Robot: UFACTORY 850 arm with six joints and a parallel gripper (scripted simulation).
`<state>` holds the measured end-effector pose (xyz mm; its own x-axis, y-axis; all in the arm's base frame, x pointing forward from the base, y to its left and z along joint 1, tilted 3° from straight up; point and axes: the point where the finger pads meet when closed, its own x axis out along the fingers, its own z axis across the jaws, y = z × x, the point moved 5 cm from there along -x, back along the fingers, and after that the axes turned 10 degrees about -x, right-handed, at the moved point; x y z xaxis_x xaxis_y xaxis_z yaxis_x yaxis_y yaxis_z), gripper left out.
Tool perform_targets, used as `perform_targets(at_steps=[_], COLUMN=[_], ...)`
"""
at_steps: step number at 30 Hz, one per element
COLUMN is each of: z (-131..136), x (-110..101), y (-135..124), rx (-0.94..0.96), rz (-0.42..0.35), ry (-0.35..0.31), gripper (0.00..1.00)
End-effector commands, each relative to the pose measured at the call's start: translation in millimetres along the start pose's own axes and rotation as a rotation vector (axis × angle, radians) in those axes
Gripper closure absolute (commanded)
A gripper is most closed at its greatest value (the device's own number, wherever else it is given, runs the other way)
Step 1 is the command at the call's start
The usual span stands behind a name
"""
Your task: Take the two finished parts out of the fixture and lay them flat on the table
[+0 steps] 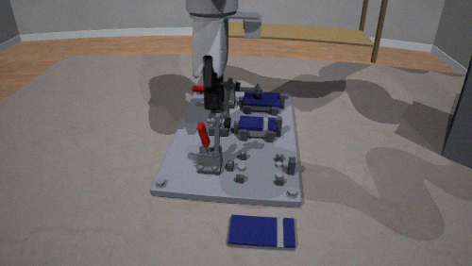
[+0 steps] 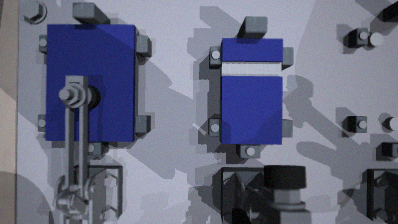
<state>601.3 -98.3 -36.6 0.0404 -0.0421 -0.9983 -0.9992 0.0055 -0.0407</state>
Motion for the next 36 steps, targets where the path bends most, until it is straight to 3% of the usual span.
perform_targets(at_steps=[1, 36], z=[-0.1, 0.6], x=[-0.8, -0.6], y=[-0.6, 3.3], rx=[0.000, 0.000], rz=[-0.001, -0.001], ry=[0.000, 0.000], gripper=[1.00, 1.00])
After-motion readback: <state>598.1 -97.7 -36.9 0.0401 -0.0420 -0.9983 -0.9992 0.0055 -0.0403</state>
